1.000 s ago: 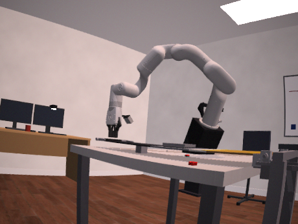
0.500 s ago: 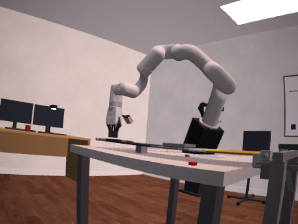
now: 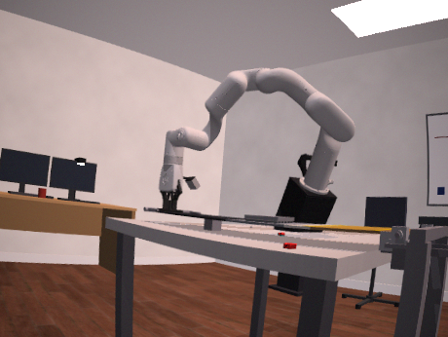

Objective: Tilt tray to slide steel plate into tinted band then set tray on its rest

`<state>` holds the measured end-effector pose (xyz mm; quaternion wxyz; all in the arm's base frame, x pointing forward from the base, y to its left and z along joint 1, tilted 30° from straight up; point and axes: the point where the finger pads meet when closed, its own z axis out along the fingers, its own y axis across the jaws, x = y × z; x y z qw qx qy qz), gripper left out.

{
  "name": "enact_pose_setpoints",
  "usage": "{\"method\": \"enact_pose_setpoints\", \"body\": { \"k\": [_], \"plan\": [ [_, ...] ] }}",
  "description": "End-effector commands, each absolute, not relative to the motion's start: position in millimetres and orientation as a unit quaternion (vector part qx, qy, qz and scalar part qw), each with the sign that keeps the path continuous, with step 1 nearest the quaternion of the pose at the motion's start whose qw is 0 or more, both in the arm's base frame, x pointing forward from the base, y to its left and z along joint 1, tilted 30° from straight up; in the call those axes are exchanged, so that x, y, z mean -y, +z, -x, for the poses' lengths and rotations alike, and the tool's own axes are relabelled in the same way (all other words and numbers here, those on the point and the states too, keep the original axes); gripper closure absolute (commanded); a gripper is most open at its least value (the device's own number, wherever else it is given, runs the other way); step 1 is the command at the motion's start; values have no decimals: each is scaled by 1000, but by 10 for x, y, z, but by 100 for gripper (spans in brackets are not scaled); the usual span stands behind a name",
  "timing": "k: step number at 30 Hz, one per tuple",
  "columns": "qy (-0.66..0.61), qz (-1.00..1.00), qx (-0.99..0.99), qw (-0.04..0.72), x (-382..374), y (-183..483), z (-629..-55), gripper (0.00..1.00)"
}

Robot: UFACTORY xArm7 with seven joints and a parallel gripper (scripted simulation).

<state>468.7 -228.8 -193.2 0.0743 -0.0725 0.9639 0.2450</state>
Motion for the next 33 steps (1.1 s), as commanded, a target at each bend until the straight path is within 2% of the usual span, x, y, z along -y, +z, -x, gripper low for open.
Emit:
{"method": "enact_pose_setpoints", "body": {
  "k": [1,33],
  "plan": [
    [243,72,-964,75,2276,-1984,-4703,60],
    [243,72,-964,75,2152,-2209,-4732,60]
  ]
}}
